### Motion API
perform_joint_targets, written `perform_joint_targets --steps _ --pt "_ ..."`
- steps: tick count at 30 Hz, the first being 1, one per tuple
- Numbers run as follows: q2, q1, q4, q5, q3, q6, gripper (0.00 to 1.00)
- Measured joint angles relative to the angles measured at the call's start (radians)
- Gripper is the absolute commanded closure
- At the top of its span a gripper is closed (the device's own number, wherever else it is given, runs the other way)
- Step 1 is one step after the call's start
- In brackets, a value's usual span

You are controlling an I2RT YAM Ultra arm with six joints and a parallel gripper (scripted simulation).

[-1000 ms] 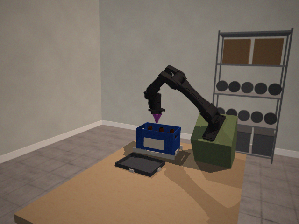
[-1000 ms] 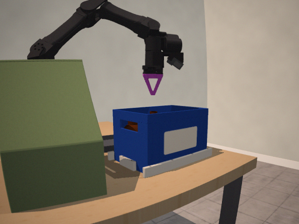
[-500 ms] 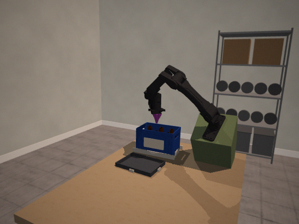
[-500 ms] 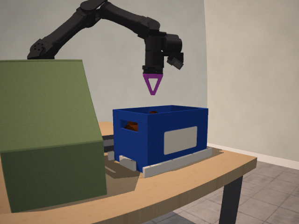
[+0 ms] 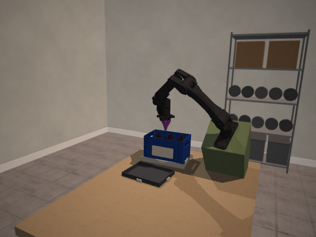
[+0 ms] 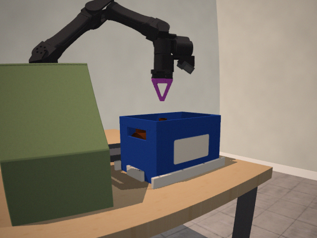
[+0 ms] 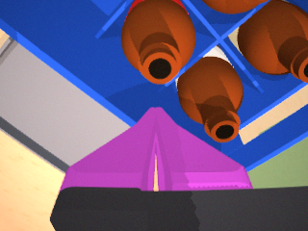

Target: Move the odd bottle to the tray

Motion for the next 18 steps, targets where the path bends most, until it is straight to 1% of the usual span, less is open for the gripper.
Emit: perform_joint_targets --steps 12,15,18 --pt "0.003 0.000 -0.003 0.000 0.003 0.000 1.00" --pt "0.026 0.000 -0.014 0.000 0.030 -0.002 1.00" --pt "0.066 -0.002 -0.035 0.002 0.089 -0.004 1.00"
